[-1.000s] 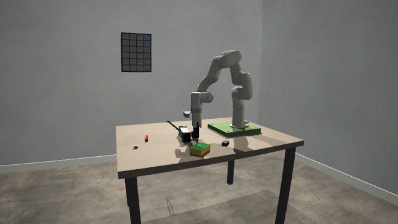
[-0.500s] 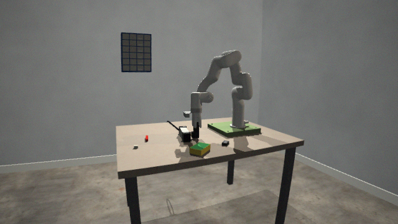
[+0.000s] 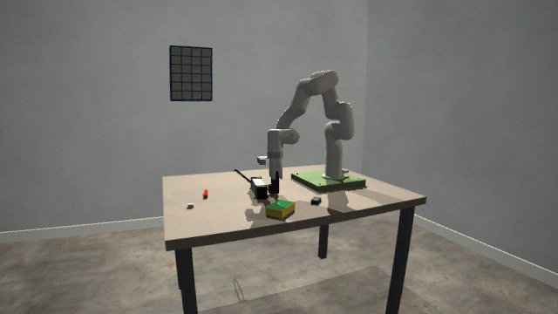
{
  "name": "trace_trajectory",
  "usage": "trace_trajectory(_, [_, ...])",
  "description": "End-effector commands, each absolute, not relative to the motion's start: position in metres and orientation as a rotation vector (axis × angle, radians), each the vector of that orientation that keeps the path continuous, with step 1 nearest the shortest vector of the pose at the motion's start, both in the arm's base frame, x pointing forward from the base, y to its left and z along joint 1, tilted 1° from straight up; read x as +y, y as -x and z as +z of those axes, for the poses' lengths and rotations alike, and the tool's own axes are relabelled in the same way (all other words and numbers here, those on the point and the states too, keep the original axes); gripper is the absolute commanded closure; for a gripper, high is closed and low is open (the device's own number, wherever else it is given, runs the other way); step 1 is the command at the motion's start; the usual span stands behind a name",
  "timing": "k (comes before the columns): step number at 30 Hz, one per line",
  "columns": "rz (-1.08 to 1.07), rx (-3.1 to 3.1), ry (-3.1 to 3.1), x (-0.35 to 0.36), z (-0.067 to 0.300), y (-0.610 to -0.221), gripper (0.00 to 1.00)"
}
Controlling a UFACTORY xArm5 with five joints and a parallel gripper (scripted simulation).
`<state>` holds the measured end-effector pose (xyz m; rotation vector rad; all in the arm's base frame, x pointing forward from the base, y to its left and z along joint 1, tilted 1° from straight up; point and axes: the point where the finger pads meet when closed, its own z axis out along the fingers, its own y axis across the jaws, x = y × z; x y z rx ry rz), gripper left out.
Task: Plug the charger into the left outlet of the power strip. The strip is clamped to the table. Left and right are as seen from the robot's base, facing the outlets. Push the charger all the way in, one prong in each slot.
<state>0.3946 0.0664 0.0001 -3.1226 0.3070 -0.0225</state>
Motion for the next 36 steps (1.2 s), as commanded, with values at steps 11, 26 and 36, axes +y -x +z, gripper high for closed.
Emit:
trace_trajectory(11, [-0.028,0.307,3.122,0.0666,0.0011,-0.3961,1.0])
trace_trajectory(26, [-0.028,0.307,3.122,0.0663,0.0012,-0.3974,1.0])
trace_trajectory(36, [-0.028,0.307,3.122,0.066,0.0012,-0.3989,1.0])
